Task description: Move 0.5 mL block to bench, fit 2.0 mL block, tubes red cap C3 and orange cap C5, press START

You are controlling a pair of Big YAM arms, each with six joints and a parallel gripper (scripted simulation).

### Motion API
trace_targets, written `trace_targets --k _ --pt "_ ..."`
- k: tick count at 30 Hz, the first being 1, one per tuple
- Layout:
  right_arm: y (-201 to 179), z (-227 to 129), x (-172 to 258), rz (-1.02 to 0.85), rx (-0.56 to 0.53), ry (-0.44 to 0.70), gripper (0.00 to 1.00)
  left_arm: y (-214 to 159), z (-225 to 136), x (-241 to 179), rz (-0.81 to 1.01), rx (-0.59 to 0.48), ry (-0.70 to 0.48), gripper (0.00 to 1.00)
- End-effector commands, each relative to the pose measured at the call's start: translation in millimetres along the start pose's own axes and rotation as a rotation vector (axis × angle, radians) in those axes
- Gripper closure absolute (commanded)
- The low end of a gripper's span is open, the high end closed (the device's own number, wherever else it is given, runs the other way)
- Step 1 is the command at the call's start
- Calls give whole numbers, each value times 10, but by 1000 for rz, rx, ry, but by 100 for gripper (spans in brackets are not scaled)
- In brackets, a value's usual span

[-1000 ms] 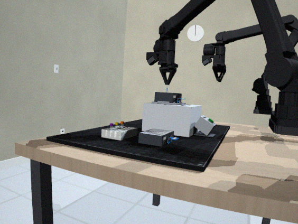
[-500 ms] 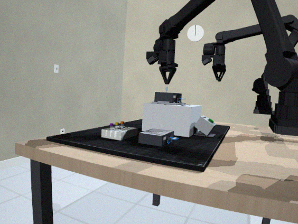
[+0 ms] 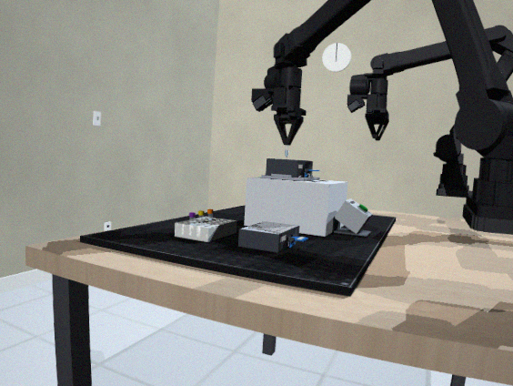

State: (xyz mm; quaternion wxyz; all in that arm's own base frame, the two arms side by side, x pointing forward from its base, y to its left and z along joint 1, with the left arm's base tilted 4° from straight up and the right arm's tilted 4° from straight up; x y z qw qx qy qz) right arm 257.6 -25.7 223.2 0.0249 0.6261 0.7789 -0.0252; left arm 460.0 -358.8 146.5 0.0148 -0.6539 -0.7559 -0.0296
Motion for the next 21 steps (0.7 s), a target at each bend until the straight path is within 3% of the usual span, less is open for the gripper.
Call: trace_targets --k 1,21 --pt "0 -15 -4 -1 -1 2 0 84 -145 -95 4 -31 -38 91" --pt "123 -202 -55 3 -48 -12 0 103 -44 -45 -3 -18 -24 91"
Point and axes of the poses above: on each arm, the point where the finger pads meet when closed, its own z axis out along the fingers, its own x axis across the jaws, y = z × x, the point moved 6 cm from there along -z, back along the fingers, and after that the axes turned 12 degrees about -z, right-handed, at the moved point
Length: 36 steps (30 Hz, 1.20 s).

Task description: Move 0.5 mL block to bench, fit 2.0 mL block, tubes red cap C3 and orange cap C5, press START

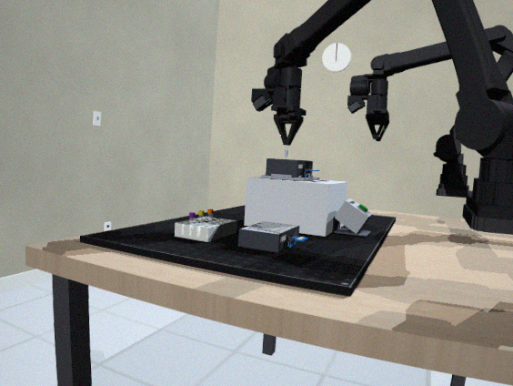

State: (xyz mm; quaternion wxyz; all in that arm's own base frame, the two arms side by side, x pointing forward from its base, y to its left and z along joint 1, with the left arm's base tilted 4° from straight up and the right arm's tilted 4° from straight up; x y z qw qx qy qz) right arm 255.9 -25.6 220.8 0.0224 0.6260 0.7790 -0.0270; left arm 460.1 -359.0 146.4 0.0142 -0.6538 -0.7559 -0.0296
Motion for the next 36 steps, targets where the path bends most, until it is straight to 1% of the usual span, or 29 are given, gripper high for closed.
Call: trace_targets --k 1,29,36 --pt "140 -230 -62 3 -55 -14 0 102 -39 -40 -3 -16 -23 91" --pt "194 -315 -86 4 -77 -20 0 71 77 -22 -1 2 -5 91" --pt "145 -230 -65 3 -56 -13 0 51 106 -29 2 6 -1 91"
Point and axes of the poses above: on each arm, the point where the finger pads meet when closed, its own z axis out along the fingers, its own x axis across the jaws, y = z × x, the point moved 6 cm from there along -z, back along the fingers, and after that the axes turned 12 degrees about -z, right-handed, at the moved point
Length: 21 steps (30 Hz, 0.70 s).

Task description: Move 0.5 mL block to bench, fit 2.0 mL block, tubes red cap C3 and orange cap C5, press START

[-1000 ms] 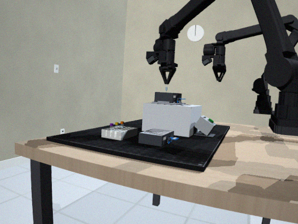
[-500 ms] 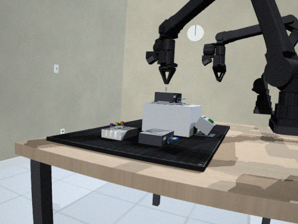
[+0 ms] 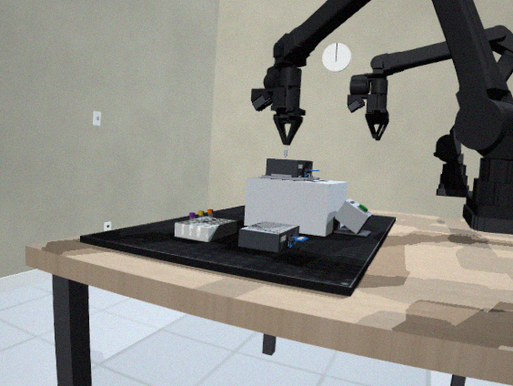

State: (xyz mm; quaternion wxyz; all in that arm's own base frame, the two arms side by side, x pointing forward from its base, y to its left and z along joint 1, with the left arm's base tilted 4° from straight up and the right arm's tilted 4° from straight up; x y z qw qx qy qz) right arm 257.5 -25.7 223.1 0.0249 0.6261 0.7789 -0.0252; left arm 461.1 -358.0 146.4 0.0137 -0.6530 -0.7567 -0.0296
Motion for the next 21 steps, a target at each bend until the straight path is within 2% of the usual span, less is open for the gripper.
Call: trace_targets --k 1,15,21 --pt "131 -206 -59 3 -50 -12 0 40 105 -37 5 6 0 91" --pt "-4 8 -4 -1 4 5 0 4 170 -44 10 15 10 91" --pt "33 -46 -19 0 -10 0 0 -5 184 -52 13 16 12 91"
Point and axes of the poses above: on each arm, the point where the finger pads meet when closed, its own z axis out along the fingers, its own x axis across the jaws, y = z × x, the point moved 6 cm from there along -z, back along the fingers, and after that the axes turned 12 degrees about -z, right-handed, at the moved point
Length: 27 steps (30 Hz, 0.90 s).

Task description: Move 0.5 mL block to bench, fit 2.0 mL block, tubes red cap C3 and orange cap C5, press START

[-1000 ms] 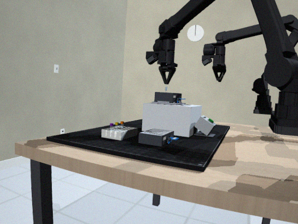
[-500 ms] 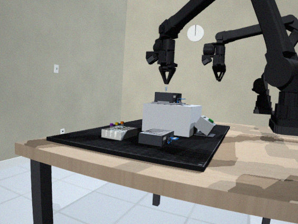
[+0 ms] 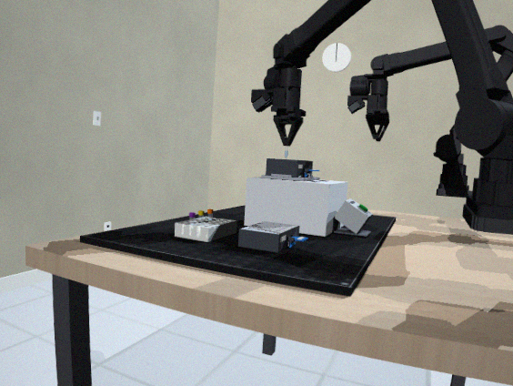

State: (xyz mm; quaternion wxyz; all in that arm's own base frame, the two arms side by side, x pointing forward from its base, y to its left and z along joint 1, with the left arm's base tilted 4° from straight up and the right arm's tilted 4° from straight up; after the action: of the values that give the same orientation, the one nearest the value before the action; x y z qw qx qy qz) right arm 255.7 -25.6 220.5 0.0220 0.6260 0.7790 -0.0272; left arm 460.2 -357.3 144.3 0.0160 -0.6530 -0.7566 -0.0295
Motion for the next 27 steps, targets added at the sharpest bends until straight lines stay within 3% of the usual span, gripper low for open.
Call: trace_targets --k 1,27 --pt "59 -88 -30 0 -20 -3 0 1 168 -61 13 13 9 91" --pt "173 -272 -78 4 -67 -16 0 -12 248 -58 16 14 10 91"
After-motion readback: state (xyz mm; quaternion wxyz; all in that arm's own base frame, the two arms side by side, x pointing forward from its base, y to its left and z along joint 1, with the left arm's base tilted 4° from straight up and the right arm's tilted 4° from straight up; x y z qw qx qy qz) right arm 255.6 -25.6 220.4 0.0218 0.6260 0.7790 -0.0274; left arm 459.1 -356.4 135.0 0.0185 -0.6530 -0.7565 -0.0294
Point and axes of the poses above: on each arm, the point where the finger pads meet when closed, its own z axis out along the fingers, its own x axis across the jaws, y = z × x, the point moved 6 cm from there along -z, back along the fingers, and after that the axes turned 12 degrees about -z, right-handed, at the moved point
